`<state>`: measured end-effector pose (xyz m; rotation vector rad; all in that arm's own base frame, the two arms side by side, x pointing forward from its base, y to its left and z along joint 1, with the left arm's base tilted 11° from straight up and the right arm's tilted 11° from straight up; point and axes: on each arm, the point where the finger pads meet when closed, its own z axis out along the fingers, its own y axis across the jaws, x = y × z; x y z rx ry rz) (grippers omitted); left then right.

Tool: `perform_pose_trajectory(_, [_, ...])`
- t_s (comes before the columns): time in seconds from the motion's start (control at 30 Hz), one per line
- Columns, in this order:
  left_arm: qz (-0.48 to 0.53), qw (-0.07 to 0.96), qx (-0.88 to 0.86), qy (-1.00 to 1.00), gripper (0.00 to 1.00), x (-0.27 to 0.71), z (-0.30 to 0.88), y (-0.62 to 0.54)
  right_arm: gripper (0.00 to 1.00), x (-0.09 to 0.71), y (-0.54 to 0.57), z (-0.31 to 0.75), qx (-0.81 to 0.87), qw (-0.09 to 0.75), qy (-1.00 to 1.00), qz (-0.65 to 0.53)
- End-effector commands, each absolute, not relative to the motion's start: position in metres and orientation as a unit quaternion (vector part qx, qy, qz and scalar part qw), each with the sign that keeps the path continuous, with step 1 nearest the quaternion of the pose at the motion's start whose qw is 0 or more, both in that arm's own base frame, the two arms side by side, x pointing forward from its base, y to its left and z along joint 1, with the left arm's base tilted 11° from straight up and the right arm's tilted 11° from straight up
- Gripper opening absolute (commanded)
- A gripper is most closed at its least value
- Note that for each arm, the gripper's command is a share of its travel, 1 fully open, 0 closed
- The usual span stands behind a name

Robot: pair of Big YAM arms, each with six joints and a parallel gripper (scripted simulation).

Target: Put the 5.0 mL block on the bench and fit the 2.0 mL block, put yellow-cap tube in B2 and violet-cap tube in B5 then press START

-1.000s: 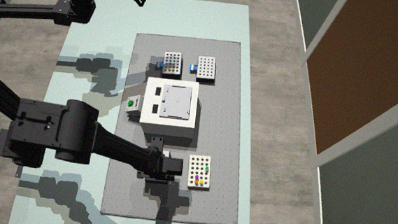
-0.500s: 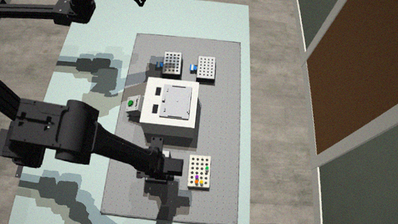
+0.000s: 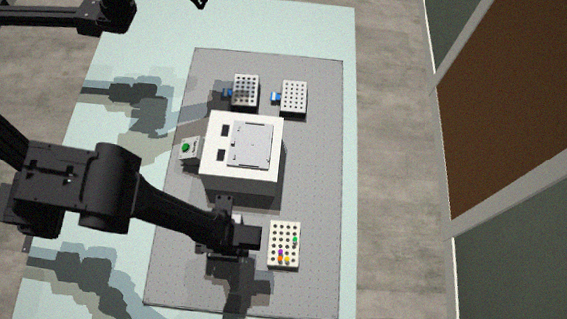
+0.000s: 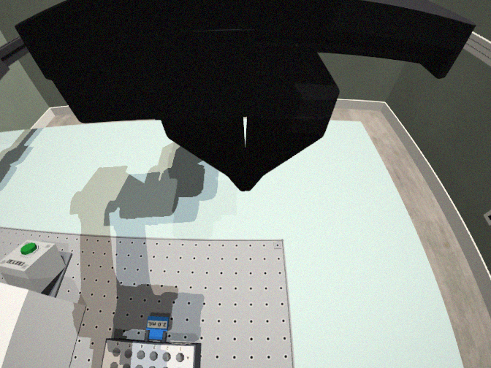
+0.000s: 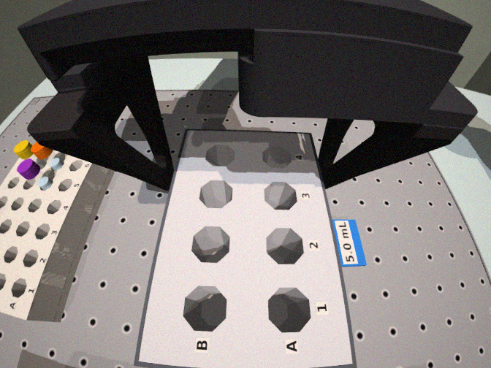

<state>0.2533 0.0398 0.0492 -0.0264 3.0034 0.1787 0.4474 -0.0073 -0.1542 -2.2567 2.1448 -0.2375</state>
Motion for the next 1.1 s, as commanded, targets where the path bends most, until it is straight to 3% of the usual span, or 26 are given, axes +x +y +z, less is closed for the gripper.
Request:
perform_pose_trajectory(0.0, [0.063,0.087,0.004,0.994,0.00,0.272,0.066,0.038,1.00,0.455,-0.005,-0.145,-0.719,0.022,0.689,-0.088])
perform_pose_trajectory(1.07, [0.062,0.087,0.004,0.994,0.00,0.272,0.065,0.038,1.00,0.449,-0.005,-0.155,-0.729,0.008,0.681,-0.072])
